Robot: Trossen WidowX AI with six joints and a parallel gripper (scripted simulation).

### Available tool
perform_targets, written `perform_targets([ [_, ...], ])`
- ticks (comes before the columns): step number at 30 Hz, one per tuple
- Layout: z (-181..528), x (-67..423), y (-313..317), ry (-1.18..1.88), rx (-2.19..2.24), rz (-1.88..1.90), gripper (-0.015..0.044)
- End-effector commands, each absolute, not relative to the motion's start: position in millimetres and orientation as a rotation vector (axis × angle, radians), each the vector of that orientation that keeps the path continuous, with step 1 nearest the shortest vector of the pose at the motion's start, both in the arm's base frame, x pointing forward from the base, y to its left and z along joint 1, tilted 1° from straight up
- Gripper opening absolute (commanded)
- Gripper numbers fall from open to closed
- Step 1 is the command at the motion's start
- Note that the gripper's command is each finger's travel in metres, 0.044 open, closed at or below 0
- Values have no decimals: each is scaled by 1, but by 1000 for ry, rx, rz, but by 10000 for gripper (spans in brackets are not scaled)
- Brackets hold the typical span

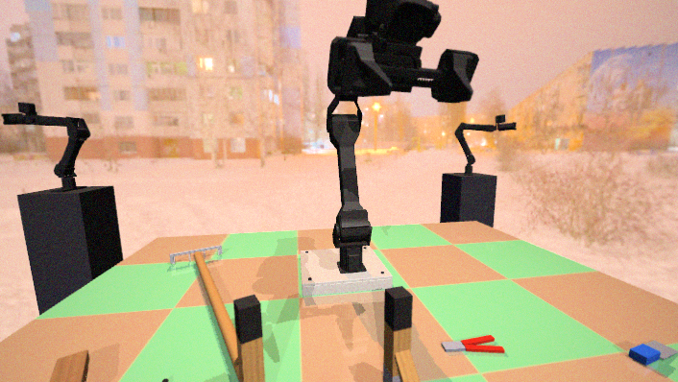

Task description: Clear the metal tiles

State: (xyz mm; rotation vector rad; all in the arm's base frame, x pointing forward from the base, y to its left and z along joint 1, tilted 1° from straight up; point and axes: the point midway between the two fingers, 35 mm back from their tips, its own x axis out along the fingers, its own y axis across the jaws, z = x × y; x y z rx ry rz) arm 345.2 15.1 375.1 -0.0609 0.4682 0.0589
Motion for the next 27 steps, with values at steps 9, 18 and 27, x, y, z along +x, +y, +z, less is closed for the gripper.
perform_targets([
  [9,389,311,10,364,-42,37,440],
  [18,394,288,7,293,-32,27,440],
  [27,397,265,5,222,-21,18,440],
])
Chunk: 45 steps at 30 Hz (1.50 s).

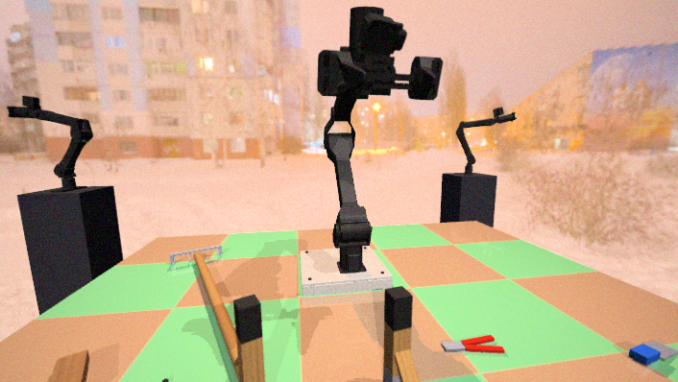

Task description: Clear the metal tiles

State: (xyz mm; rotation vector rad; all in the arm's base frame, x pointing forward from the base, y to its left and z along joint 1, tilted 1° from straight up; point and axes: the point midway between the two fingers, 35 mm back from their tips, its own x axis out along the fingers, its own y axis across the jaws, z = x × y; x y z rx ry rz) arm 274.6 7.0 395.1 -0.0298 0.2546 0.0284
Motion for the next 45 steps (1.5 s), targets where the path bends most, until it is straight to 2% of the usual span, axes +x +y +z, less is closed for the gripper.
perform_targets([
  [1,398,262,5,214,-20,17,440],
  [10,398,244,3,154,-12,10,440],
  [45,398,250,4,167,-11,13,440],
])
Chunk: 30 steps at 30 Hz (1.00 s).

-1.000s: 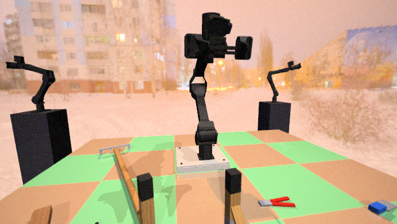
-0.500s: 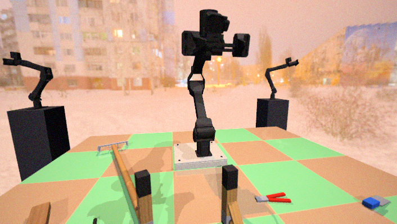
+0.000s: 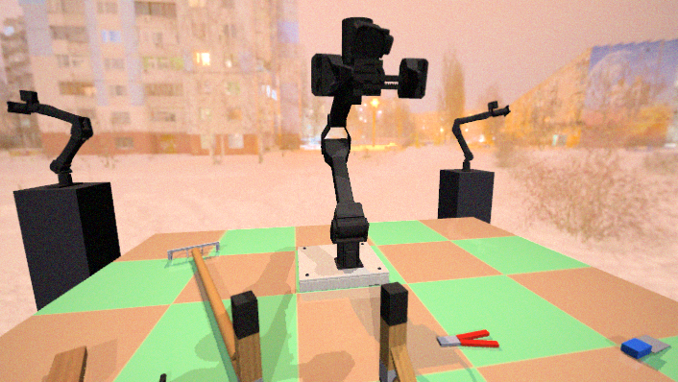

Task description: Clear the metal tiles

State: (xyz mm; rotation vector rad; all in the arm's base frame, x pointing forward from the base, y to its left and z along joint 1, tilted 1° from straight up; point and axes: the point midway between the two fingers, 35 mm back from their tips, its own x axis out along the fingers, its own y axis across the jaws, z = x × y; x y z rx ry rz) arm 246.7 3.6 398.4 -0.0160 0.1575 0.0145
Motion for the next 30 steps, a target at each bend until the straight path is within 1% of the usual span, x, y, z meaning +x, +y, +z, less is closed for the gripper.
perform_targets([
  [1,397,252,4,174,-10,16,440],
  [30,369,324,23,414,-19,70,440],
])
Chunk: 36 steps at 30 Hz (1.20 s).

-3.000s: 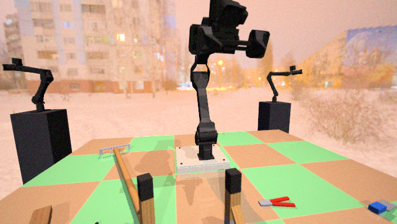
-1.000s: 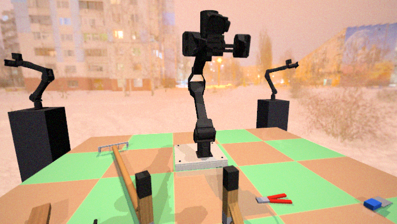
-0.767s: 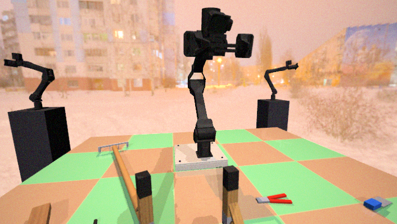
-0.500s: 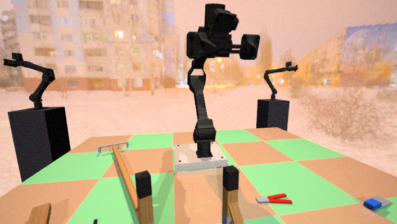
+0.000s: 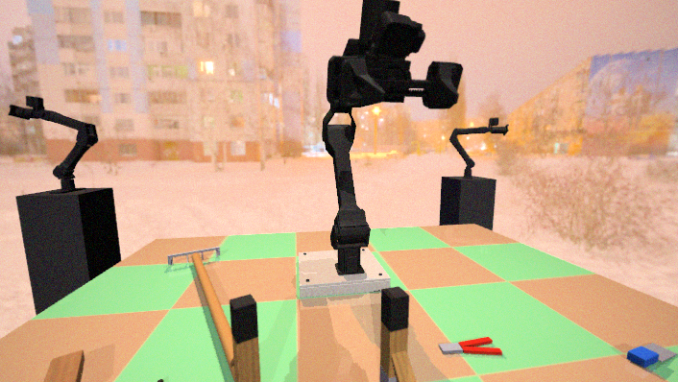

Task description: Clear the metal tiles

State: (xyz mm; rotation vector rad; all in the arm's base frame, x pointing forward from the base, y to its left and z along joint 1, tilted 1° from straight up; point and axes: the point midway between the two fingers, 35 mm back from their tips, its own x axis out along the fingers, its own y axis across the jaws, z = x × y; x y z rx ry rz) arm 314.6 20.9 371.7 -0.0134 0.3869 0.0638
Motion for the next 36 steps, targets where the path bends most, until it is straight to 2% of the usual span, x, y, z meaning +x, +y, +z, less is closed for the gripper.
perform_targets([
  [1,368,326,23,421,-20,71,440],
  [36,322,406,35,675,-68,103,440],
])
